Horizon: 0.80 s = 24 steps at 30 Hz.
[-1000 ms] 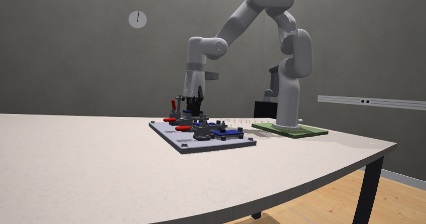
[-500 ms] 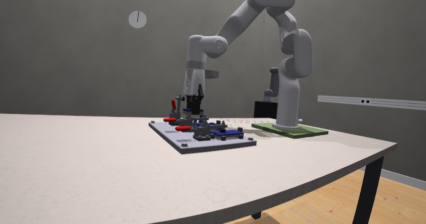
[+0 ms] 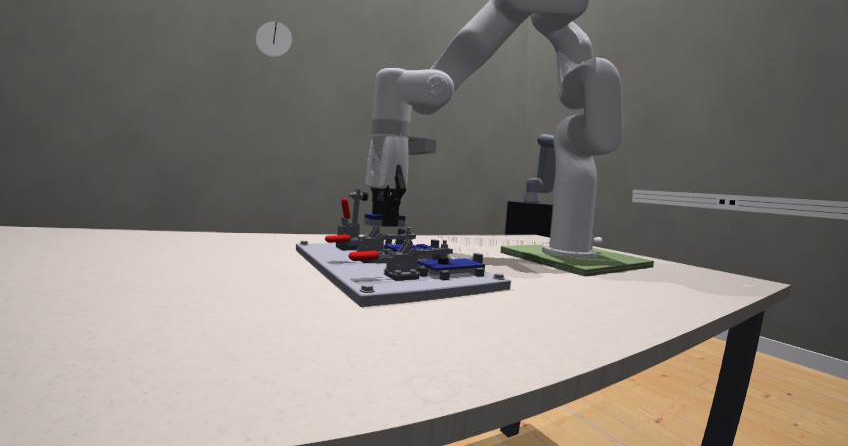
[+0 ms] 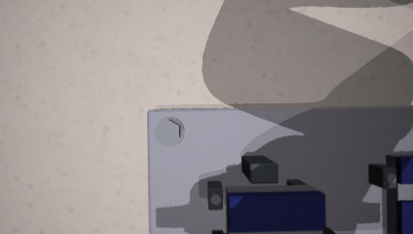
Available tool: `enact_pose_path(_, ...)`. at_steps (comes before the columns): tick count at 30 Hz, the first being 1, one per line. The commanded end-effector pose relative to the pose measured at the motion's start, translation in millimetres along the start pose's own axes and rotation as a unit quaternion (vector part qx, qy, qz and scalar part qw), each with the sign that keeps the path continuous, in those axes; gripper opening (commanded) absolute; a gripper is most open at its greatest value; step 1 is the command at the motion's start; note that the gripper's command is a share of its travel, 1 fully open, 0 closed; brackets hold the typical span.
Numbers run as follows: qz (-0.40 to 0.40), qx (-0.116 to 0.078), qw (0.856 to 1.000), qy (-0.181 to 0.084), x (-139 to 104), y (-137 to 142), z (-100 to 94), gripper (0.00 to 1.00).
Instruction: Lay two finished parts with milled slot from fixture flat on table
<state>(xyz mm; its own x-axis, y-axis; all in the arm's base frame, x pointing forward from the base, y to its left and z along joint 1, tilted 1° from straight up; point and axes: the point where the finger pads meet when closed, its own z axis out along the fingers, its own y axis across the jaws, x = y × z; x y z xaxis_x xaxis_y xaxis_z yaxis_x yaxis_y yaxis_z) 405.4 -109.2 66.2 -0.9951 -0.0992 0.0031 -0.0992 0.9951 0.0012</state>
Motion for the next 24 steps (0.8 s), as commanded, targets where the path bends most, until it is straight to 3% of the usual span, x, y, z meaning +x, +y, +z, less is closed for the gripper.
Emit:
enact_pose_path(1,0.0,0.001,1.0,-0.002,-0.2,-0.6,-6.3,0.0)
enact_pose_path(14,0.0,0.001,1.0,-0.002,5.2,-0.8,-28.6,0.0)
enact_pose_path(24,0.0,0.001,1.0,-0.002,5.9,-0.8,-31.6,0.0)
